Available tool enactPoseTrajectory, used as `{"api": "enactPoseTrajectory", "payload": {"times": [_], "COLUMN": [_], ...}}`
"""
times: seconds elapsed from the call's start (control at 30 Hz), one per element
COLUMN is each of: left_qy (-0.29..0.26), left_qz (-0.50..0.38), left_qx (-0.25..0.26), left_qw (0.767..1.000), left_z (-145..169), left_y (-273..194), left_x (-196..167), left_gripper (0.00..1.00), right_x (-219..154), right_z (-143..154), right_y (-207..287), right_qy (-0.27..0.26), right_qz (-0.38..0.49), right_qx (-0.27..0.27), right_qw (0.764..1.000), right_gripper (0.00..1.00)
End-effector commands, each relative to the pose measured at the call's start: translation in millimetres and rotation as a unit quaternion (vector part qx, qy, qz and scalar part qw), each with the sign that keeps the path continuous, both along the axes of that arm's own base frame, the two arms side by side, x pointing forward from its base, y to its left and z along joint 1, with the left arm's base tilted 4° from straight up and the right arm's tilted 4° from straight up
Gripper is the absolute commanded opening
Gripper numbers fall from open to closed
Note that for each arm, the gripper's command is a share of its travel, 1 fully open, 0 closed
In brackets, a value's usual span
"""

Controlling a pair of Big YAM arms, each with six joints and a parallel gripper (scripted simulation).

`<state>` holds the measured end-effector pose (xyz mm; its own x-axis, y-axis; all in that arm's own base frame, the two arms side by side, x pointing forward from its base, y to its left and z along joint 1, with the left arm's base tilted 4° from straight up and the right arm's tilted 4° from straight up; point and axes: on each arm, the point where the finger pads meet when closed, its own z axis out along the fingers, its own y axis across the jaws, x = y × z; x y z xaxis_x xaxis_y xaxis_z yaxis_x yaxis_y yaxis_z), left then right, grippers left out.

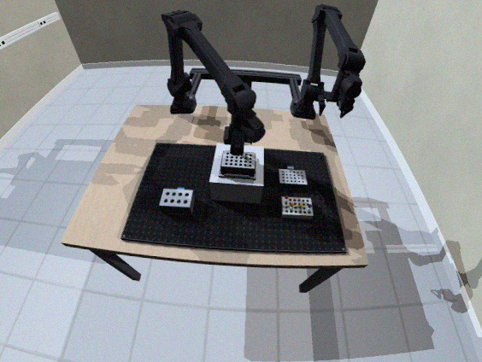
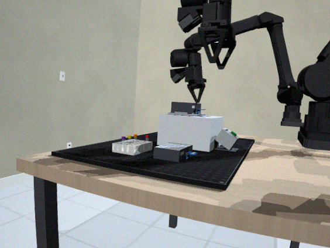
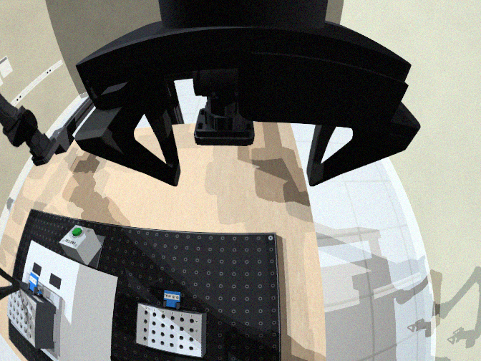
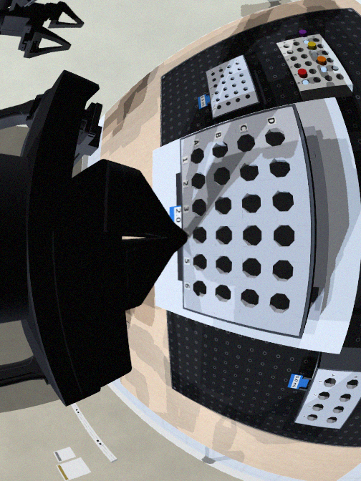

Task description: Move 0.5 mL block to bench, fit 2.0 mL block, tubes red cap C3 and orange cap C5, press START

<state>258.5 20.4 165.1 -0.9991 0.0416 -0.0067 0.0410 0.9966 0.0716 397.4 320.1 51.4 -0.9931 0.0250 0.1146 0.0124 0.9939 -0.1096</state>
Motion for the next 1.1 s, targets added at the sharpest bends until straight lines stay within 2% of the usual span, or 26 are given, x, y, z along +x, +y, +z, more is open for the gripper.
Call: {"api": "enactPoseTrajectory", "payload": {"times": [0.0, 0.37, 0.67, 0.7, 1.07], "left_qy": [-0.005, -0.019, -0.023, -0.023, -0.02], "left_qz": [-0.007, -0.007, -0.007, -0.007, -0.007], "left_qx": [0.001, 0.002, 0.002, 0.002, 0.002], "left_qw": [1.0, 1.0, 1.0, 1.0, 1.0], "left_z": [6.9, 17.2, 20.1, 20.2, 17.4], "left_y": [-1.5, -1.2, -1.2, -1.2, -1.2], "left_x": [6.7, 15.2, 17.4, 17.6, 15.4], "left_gripper": [1.0, 1.0, 1.0, 1.0, 1.0], "right_x": [23.8, 24.9, 35.0, 35.5, 23.7], "right_z": [38.5, 80.6, 57.7, 58.0, 77.9], "right_y": [24.8, 36.0, 23.1, 21.0, 14.3], "right_qy": [-0.034, -0.051, -0.043, -0.043, -0.041], "right_qz": [0.005, 0.004, -0.01, -0.012, -0.012], "right_qx": [0.025, 0.04, 0.032, 0.033, 0.034], "right_qw": [0.999, 0.998, 0.998, 0.998, 0.998], "right_gripper": [0.0, 0.0, 0.0, 1.0, 1.0]}}
